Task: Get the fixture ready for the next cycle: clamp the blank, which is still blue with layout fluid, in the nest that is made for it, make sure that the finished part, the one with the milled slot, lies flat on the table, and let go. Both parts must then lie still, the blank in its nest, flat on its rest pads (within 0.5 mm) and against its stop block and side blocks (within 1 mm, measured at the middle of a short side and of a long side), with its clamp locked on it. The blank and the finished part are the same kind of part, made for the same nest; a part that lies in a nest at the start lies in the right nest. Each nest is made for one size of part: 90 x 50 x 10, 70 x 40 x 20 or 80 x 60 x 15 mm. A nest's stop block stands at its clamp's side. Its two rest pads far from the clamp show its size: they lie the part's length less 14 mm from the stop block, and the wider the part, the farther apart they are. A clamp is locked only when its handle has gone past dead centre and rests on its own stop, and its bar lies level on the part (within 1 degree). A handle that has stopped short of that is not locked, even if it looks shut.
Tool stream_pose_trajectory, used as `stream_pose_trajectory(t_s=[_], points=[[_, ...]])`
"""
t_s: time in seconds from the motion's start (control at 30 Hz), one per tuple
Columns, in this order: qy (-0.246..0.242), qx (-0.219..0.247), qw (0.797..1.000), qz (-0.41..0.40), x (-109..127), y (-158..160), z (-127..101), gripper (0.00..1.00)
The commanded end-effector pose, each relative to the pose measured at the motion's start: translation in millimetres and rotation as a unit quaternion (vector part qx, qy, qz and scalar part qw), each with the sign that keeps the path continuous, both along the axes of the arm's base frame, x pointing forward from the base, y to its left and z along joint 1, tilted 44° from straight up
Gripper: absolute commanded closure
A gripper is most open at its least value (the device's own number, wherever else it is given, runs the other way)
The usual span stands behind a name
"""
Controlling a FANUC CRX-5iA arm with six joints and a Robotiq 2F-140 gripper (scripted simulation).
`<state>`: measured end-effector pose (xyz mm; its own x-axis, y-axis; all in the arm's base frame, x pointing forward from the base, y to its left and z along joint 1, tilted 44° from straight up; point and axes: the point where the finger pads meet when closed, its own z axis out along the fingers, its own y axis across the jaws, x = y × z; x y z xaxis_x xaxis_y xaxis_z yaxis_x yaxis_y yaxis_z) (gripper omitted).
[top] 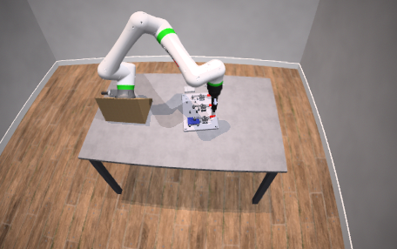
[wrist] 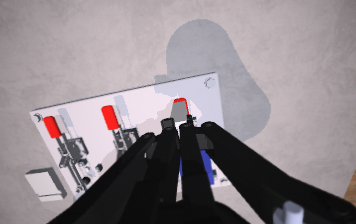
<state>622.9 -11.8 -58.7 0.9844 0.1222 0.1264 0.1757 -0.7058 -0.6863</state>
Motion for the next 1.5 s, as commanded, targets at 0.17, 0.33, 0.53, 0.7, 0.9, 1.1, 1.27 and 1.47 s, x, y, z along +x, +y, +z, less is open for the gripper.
stream_pose_trajectory(t_s=[0.17,0.33,0.53,0.7,0.9,1.1,1.27,1.47], points=[[0.0,0.0,1.0,0.0,0.1,-0.2,0.1,1.0],[0.0,0.0,1.0,0.0,0.1,-0.1,-0.1,1.0],[0.0,0.0,1.0,0.0,0.1,1.0,-1.2,1.0],[0.0,0.0,1.0,0.0,0.1,1.2,-1.4,1.0],[0.0,0.0,1.0,0.0,0.2,1.2,-1.4,1.0],[0.0,0.0,1.0,0.0,0.2,2.2,-2.4,1.0],[0.0,0.0,1.0,0.0,0.2,2.6,-2.8,1.0],[0.0,0.0,1.0,0.0,0.2,2.6,-2.8,1.0]])
